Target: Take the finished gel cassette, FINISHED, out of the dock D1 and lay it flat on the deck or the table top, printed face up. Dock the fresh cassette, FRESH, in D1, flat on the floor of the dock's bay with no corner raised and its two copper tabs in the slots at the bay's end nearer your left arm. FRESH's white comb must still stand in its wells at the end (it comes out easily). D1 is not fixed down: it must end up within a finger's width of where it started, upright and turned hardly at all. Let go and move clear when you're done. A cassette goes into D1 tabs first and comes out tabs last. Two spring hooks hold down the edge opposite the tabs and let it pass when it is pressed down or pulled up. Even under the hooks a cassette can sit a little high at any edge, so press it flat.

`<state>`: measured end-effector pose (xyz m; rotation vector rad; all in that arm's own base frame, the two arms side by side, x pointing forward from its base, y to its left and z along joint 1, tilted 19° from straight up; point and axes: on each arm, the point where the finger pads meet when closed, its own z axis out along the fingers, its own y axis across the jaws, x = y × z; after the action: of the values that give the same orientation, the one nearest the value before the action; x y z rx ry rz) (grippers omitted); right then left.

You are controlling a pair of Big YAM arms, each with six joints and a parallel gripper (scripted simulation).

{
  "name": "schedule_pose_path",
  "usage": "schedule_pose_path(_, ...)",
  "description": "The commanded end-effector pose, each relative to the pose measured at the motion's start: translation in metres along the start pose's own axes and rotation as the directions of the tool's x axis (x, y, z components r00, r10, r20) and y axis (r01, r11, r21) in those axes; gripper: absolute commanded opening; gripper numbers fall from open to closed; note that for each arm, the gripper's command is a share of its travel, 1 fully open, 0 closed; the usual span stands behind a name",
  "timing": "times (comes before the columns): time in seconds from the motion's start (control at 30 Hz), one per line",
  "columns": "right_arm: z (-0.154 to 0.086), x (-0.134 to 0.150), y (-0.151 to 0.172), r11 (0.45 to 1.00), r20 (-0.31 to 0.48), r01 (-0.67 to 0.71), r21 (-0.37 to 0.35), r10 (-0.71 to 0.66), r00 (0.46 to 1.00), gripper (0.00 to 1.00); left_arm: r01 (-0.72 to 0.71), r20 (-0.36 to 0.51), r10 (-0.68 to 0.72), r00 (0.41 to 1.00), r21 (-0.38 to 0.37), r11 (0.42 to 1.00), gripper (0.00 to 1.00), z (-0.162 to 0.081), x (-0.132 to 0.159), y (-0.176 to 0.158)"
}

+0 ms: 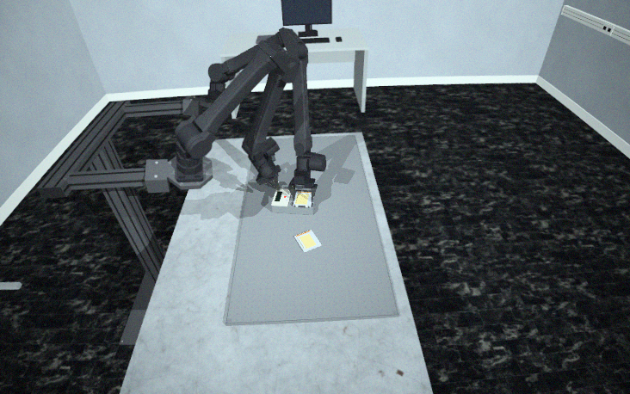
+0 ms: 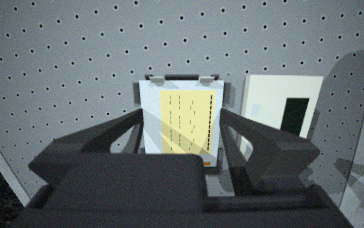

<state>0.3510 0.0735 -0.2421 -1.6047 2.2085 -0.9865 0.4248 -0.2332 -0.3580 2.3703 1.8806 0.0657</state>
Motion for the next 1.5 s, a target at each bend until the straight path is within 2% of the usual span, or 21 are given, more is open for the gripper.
schedule_pose_path(0.0,0.002,0.000,0.004,1.000,-0.005,-0.002,-0.004,0.002,1.000,0.00,-0.003,0.003,0.003,1.000,-0.008,1.000,0.00,-0.003,-0.003,0.004)
schedule_pose_path(0.53,0.002,0.000,0.004,1.000,-0.005,-0.002,-0.004,0.002,1.000,0.00,-0.003,0.003,0.003,1.000,-0.008,1.000,0.00,-0.003,-0.003,0.004)
schedule_pose_path(1.47,0.030,0.000,0.019,1.000,-0.009,-0.003,-0.008,0.003,1.000,0.00,-0.003,0.003,0.003,1.000,-0.008,1.000,0.00,-0.003,-0.003,0.004)
